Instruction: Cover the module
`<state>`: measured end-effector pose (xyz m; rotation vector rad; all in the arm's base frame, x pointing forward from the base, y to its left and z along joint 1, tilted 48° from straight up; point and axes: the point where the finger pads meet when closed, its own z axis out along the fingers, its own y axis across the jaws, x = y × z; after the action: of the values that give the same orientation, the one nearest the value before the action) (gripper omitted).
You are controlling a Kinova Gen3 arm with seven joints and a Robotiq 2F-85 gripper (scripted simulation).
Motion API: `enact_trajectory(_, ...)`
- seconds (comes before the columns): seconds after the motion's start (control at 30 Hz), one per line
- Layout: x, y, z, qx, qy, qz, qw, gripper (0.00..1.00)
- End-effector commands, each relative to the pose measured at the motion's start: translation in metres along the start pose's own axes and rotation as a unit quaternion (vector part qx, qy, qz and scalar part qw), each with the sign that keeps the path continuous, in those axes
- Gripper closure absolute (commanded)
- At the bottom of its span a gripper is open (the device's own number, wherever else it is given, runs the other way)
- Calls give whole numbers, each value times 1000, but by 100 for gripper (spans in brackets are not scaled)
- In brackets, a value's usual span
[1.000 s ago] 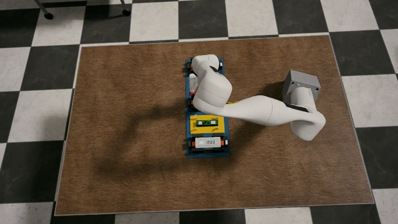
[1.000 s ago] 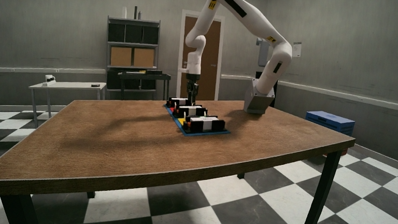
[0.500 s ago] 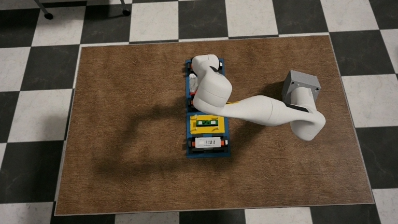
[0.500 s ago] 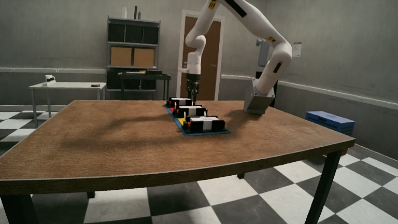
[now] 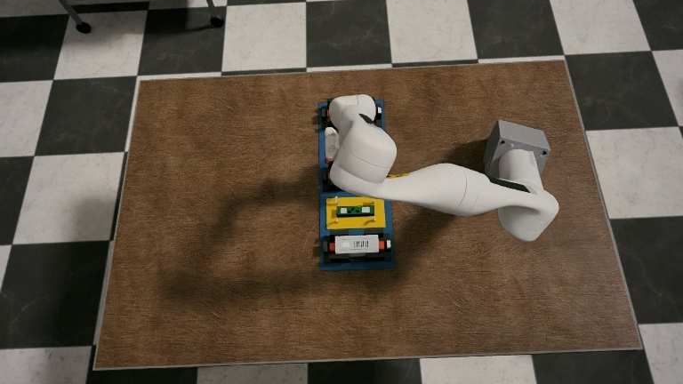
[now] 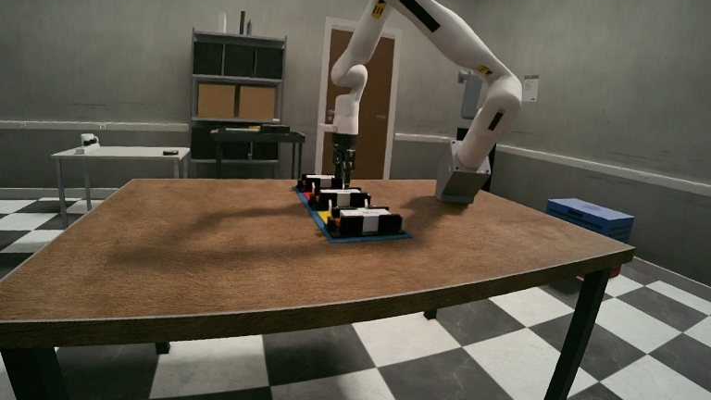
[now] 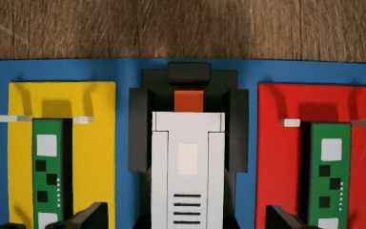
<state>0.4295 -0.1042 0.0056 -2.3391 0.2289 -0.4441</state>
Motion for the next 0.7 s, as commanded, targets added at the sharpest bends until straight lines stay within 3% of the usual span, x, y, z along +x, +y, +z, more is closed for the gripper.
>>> enact_trajectory(0.0, 0, 1, 3, -1, 1, 0, 1000, 0)
enact_trajectory(0.67, 0, 1, 13, -1, 1, 0, 1000, 0)
